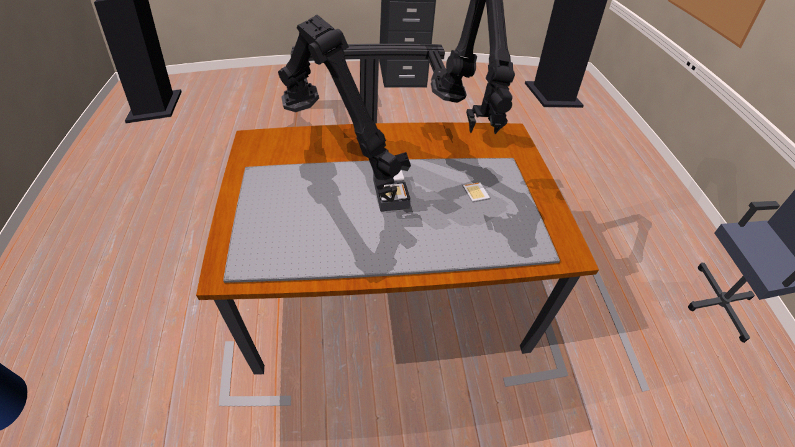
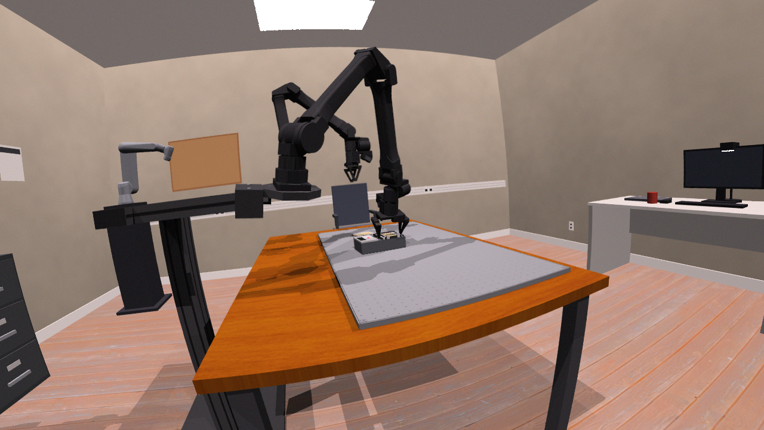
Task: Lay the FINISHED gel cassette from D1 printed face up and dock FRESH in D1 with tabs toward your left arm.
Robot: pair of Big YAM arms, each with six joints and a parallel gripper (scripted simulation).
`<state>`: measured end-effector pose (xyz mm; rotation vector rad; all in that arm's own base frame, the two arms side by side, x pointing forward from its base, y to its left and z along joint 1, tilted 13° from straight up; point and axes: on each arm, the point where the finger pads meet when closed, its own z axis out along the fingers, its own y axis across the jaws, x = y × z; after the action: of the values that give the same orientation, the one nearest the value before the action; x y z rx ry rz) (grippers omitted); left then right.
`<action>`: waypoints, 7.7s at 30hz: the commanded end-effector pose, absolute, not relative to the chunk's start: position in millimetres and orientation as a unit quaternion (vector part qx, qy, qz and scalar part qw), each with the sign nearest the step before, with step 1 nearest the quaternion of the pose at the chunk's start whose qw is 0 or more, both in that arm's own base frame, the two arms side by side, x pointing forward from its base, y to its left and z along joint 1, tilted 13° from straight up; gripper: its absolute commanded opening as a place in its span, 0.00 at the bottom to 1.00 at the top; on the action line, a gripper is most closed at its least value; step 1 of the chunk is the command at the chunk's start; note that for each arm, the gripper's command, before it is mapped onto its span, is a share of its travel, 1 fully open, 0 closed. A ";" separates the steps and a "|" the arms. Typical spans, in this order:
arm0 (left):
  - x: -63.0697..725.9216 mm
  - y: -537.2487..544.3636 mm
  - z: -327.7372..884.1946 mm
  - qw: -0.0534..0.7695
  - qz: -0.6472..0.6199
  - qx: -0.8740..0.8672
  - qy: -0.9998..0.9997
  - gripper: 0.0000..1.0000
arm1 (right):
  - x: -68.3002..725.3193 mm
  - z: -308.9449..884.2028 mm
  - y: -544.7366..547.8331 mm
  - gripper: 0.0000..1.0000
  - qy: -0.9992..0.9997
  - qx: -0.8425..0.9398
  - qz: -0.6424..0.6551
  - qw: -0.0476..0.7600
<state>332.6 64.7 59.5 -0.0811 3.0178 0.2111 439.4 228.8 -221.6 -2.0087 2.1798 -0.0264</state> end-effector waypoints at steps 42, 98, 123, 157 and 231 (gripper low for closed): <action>348.2 67.9 73.9 0.072 0.071 -0.023 0.995 1.00 | 440.6 -206.5 229.6 0.98 0.732 -0.675 -0.010 0.093; 348.2 67.9 73.9 0.072 0.071 -0.023 0.995 1.00 | 443.8 -192.4 231.0 0.98 0.731 -0.675 -0.011 0.098; 348.2 67.9 73.9 0.072 0.071 -0.023 0.995 1.00 | 442.1 -186.0 229.4 0.98 0.731 -0.675 -0.011 0.098; 348.2 67.9 73.9 0.072 0.071 -0.023 0.995 1.00 | 437.8 -163.5 225.9 0.98 0.731 -0.676 -0.010 0.094; 348.2 67.9 73.9 0.072 0.071 -0.023 0.995 1.00 | 438.2 -27.6 69.6 0.98 0.938 -0.337 -0.031 0.079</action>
<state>332.6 64.7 59.5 -0.0810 3.0178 0.2111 438.5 84.8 -48.4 -1.1155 2.7822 -0.0863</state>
